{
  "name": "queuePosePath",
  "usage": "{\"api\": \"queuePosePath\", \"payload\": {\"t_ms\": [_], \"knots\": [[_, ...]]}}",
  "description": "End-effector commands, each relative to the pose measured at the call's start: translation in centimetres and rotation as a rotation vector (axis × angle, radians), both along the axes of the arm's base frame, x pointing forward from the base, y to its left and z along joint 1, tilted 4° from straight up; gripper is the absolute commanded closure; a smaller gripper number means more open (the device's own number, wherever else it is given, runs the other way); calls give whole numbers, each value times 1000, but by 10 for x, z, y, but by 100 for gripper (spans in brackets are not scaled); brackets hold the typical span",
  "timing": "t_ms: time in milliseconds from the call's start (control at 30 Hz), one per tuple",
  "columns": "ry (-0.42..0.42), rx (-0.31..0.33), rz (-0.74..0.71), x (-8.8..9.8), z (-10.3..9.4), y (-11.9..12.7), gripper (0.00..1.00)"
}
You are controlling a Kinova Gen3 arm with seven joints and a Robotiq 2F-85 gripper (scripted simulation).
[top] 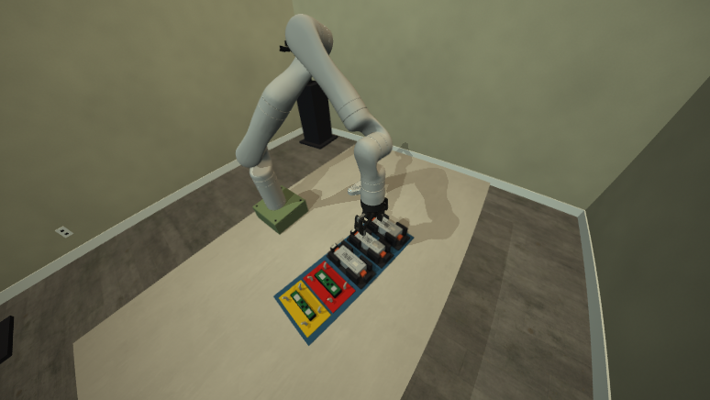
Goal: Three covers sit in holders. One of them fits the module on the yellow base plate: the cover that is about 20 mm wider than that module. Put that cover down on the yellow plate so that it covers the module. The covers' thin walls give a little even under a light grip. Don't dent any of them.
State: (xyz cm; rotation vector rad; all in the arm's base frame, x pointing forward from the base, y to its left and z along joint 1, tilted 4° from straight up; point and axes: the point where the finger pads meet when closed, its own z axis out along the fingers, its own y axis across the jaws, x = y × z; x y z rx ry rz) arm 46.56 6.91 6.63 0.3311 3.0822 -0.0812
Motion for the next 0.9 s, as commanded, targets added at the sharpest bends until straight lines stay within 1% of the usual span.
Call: {"api": "queuePosePath", "payload": {"t_ms": [0, 700, 867], "knots": [[-1, -1, -1, 1, 1, 2, 0], [-1, 0, -1, 2, 0, 5, 0], [-1, 0, -1, 1, 1, 1, 0]]}}
